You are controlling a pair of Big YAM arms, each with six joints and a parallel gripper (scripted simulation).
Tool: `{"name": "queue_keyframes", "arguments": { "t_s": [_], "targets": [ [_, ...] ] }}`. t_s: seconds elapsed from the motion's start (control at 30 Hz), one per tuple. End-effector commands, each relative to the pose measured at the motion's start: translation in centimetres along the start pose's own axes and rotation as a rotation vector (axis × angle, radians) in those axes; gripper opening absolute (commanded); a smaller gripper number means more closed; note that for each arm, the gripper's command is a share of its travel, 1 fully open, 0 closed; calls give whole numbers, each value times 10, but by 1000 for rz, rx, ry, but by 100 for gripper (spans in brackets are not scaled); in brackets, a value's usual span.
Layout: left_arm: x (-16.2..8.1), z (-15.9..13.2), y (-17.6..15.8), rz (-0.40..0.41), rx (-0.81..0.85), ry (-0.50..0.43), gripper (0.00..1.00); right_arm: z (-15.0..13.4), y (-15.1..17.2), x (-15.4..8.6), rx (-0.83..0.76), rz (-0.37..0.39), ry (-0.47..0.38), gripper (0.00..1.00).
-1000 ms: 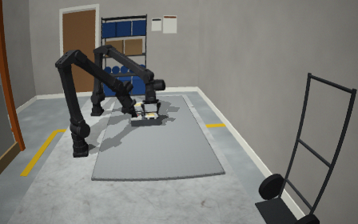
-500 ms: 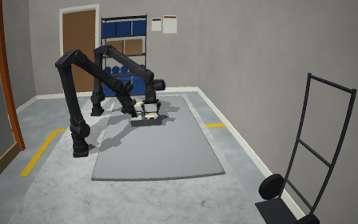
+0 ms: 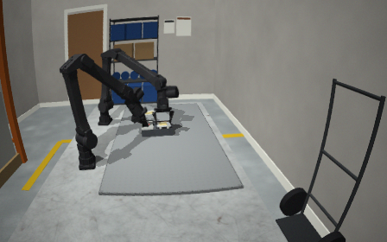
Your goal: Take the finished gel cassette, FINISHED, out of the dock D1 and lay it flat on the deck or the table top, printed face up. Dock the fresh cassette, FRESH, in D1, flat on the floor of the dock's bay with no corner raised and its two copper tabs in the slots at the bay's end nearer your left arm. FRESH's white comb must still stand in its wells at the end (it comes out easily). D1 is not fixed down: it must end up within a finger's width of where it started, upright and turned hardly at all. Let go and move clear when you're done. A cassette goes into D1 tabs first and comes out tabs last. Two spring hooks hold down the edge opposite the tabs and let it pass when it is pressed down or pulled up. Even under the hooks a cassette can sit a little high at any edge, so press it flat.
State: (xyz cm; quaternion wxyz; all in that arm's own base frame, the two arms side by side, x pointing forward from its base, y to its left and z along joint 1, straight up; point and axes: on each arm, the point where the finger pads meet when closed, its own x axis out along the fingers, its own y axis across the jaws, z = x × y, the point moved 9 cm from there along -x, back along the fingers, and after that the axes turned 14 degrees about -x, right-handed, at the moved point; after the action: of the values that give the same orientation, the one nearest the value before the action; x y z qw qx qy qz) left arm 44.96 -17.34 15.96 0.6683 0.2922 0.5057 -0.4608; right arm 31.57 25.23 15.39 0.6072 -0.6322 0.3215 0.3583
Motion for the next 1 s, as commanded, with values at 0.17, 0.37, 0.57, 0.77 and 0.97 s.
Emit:
{"name": "queue_keyframes", "arguments": {
  "t_s": [0.17,0.37,0.57,0.77,0.97],
  "targets": [
    [24,-2,15,-3,-9,35,0,-16,46,40,-50,132,73,0],
    [25,-2,15,-3,-8,35,0,-16,46,40,-50,132,73,0],
    [26,-2,15,-3,-6,35,0,-16,46,40,-50,132,73,0],
    [27,-2,15,-3,-5,35,0,-16,46,40,-50,132,73,0],
    [25,-5,14,3,1,3,0,-16,46,40,-50,132,73,0]
  ]
}}
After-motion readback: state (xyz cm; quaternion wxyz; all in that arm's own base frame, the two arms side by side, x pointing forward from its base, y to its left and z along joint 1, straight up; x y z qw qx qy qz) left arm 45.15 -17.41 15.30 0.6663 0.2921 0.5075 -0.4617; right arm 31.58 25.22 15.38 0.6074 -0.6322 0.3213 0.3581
